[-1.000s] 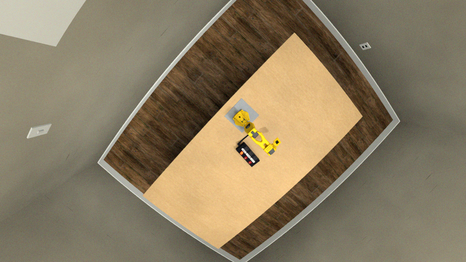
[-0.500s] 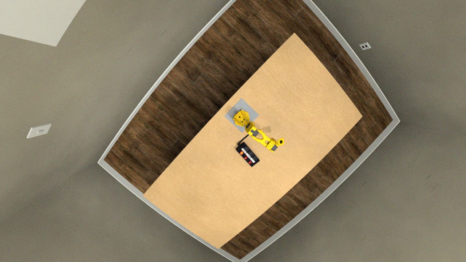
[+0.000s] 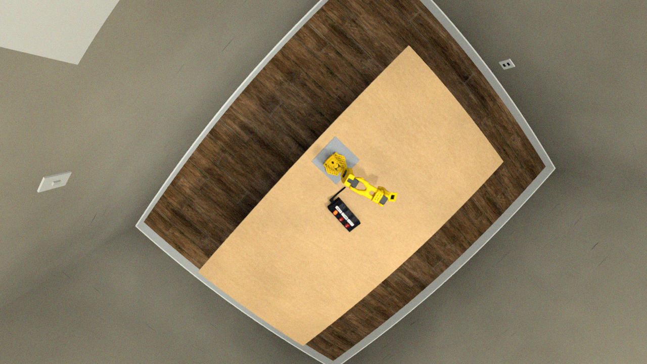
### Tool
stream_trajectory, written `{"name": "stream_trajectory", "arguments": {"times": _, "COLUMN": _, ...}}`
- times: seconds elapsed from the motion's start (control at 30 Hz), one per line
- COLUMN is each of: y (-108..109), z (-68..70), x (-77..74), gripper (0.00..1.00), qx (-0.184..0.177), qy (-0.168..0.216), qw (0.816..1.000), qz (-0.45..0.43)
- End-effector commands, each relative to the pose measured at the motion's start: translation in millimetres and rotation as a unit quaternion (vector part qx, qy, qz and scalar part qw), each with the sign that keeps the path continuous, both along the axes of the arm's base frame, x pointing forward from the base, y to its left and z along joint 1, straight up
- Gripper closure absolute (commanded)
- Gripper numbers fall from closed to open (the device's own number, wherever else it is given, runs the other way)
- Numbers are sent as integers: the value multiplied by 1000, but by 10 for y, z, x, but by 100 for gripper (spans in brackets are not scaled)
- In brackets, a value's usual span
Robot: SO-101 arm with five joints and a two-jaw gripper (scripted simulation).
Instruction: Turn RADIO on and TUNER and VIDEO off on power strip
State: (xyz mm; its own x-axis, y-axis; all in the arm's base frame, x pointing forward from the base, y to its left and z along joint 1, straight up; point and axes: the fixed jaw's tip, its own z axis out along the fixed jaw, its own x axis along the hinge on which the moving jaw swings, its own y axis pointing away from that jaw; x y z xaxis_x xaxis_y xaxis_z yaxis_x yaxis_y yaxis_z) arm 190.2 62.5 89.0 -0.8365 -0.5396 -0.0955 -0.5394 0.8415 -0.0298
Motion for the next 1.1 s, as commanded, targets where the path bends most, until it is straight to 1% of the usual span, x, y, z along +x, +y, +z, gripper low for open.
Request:
{"name": "stream_trajectory", "arguments": {"times": 0.0, "y": 64, "z": 23, "x": -63, "gripper": 100, "qx": 7, "qy": 4, "qw": 998, "qz": -56}}
{"name": "stream_trajectory", "arguments": {"times": 0.33, "y": 210, "z": 46, "x": -146, "gripper": 100, "qx": 21, "qy": 12, "qw": 983, "qz": -183}}
{"name": "stream_trajectory", "arguments": {"times": 0.4, "y": 210, "z": 46, "x": -146, "gripper": 100, "qx": 21, "qy": 12, "qw": 983, "qz": -183}}
{"name": "stream_trajectory", "arguments": {"times": 0.87, "y": 358, "z": 71, "x": -253, "gripper": 100, "qx": 35, "qy": 22, "qw": 944, "qz": -327}}
{"name": "stream_trajectory", "arguments": {"times": 0.9, "y": 367, "z": 73, "x": -260, "gripper": 100, "qx": 35, "qy": 22, "qw": 941, "qz": -336}}
{"name": "stream_trajectory", "arguments": {"times": 0.97, "y": 367, "z": 73, "x": -260, "gripper": 100, "qx": 35, "qy": 22, "qw": 941, "qz": -336}}
{"name": "stream_trajectory", "arguments": {"times": 1.07, "y": 390, "z": 77, "x": -280, "gripper": 100, "qx": 37, "qy": 24, "qw": 932, "qz": -361}}
